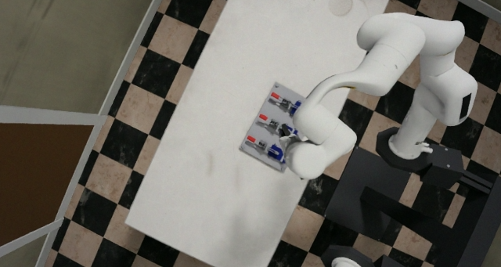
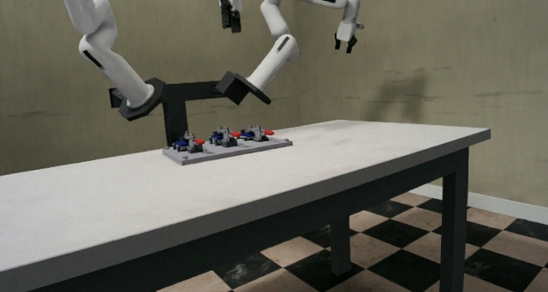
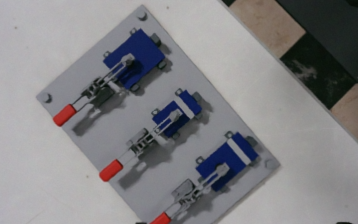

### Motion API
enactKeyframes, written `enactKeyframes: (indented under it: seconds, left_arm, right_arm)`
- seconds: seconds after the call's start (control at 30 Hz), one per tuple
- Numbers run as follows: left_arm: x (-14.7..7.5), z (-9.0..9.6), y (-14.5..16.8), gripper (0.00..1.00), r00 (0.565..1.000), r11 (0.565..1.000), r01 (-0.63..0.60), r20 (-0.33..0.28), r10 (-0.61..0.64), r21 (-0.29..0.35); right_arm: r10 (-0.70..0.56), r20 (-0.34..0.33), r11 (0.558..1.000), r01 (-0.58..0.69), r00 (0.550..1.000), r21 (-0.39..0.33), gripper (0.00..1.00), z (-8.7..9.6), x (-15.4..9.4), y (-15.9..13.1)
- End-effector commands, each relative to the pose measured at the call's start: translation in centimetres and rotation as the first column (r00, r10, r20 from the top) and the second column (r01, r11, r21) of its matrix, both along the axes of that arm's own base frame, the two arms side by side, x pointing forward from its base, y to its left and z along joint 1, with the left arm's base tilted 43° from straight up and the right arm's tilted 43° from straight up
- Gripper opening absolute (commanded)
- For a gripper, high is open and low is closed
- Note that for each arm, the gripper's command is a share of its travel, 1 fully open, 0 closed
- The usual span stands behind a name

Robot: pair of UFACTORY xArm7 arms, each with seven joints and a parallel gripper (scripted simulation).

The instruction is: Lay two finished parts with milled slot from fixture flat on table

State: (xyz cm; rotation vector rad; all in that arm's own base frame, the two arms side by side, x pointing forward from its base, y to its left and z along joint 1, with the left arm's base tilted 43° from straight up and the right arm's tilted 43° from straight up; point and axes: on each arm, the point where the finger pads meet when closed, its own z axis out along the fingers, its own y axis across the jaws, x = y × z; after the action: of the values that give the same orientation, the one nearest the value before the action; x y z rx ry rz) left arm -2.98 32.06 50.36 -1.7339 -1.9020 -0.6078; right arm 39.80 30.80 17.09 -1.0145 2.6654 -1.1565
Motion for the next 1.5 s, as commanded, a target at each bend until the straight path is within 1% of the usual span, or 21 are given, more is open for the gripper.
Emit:
enactKeyframes:
  seconds: [0.0, 0.43, 0.5, 0.57, 0.63, 0.7, 0.9, 1.13, 1.2, 1.23, 1.47]
  left_arm:
    - [0.0, 0.2, 0.0, 1.0, 1.0, 1.0, -0.001, 0.002, 0.001, 0.004]
    - [0.0, 0.2, 0.0, 1.0, 1.0, 1.0, -0.001, 0.002, 0.001, 0.004]
    - [0.0, 0.2, 0.0, 1.0, 1.0, 1.0, -0.001, 0.002, 0.001, 0.004]
    - [0.0, 0.2, 0.0, 1.0, 1.0, 1.0, -0.001, 0.002, 0.001, 0.004]
    - [0.0, 0.2, 0.0, 1.0, 1.0, 1.0, -0.001, 0.002, 0.001, 0.004]
    - [0.0, 0.2, 0.0, 1.0, 1.0, 1.0, -0.001, 0.002, 0.001, 0.004]
    - [0.0, 0.2, 0.0, 1.0, 1.0, 1.0, -0.001, 0.002, 0.001, 0.004]
    - [0.0, 0.2, 0.0, 1.0, 1.0, 1.0, -0.001, 0.002, 0.001, 0.004]
    - [0.0, 0.2, 0.0, 1.0, 1.0, 1.0, -0.001, 0.002, 0.001, 0.004]
    - [0.0, 0.2, 0.0, 1.0, 1.0, 1.0, -0.001, 0.002, 0.001, 0.004]
    - [0.0, 0.2, 0.0, 1.0, 1.0, 1.0, -0.001, 0.002, 0.001, 0.004]
  right_arm:
    - [0.004, 0.002, 1.0, -0.004, 1.0, 0.005, 1.0, 0.2, -0.1, 0.3]
    - [0.004, 0.003, 1.0, -0.004, 1.0, 0.005, 1.0, 0.1, -0.1, 0.3]
    - [-0.009, 0.014, 1.0, 0.008, 1.0, 0.01, 1.0, -0.2, 0.1, 0.2]
    - [-0.046, 0.048, 0.999, 0.045, 0.998, 0.027, 1.0, -1.1, 0.5, -0.2]
    - [-0.046, 0.048, 0.999, 0.045, 0.998, 0.027, 1.0, -1.1, 0.5, -0.2]
    - [-0.114, 0.105, 0.992, 0.108, 0.988, 0.061, 1.0, -2.8, 1.1, -0.8]
    - [-0.189, 0.163, 0.98, 0.174, 0.968, 0.102, 1.0, -4.7, 1.8, -1.5]
    - [-0.289, 0.233, 0.953, 0.256, 0.929, 0.162, 1.0, -7.2, 2.5, -2.5]
    - [-0.289, 0.233, 0.953, 0.256, 0.929, 0.162, 1.0, -7.2, 2.5, -2.5]
    - [-0.331, 0.26, 0.939, 0.288, 0.907, 0.19, 1.0, -8.2, 2.7, -3.0]
    - [-0.423, 0.311, 0.9, 0.355, 0.851, 0.253, 1.0, -10.5, 3.1, -4.2]
